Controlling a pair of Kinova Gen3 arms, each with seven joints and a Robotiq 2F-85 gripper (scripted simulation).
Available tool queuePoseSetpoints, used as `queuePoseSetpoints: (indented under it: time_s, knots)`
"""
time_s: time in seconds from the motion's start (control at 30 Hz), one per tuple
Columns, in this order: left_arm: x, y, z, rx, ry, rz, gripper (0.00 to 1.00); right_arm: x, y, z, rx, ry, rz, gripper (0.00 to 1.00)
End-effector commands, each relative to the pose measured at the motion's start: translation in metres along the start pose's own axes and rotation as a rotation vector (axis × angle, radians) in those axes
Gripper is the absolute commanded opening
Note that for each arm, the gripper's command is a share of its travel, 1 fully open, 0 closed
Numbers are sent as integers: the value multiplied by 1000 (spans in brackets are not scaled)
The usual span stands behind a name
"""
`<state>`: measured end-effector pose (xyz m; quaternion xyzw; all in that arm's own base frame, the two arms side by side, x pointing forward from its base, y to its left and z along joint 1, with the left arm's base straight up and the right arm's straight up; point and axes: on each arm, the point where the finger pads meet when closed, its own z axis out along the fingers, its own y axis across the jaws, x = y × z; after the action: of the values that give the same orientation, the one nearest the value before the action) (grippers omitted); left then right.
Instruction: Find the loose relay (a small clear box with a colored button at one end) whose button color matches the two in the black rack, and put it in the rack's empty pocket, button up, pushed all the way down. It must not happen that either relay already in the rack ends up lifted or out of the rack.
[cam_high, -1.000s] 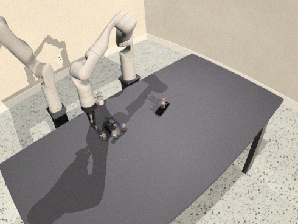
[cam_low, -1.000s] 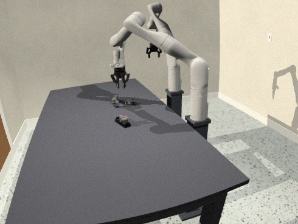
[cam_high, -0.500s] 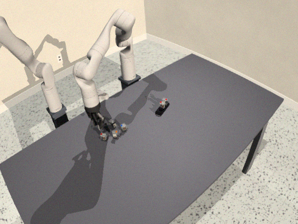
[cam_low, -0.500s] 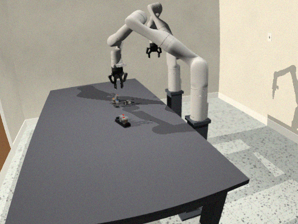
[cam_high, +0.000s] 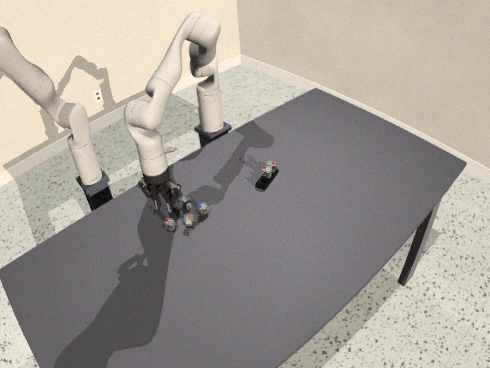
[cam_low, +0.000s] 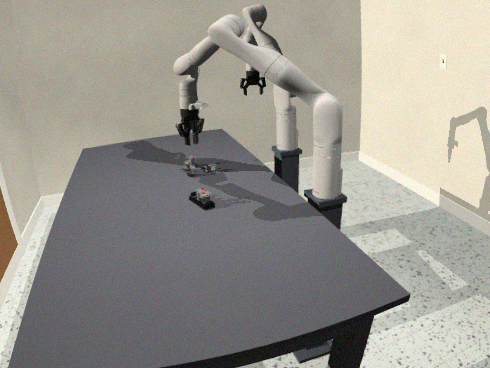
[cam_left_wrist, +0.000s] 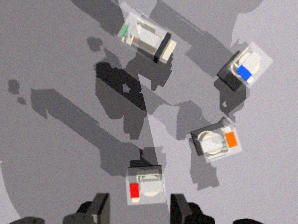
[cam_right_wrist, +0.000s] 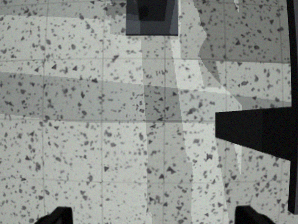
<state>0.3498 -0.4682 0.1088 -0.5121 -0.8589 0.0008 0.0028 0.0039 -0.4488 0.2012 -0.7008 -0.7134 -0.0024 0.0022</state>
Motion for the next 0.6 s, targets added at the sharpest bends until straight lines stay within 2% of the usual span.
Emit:
queuePoseSetpoints:
  time_s: [0.0,0.33,0.37,0.57]
  knots:
    - [-4,1,-5,-2,-14,-36,426,-1,-3,1,0,-7,15,1000]
    - [-5,2,-6,-2,-16,-74,426,-1,-3,1,0,-7,15,1000]
    - [-5,2,-6,-2,-16,-74,578,-1,-3,1,0,-7,15,1000]
    - [-5,2,-6,-2,-16,-74,578,-1,-3,1,0,-7,15,1000]
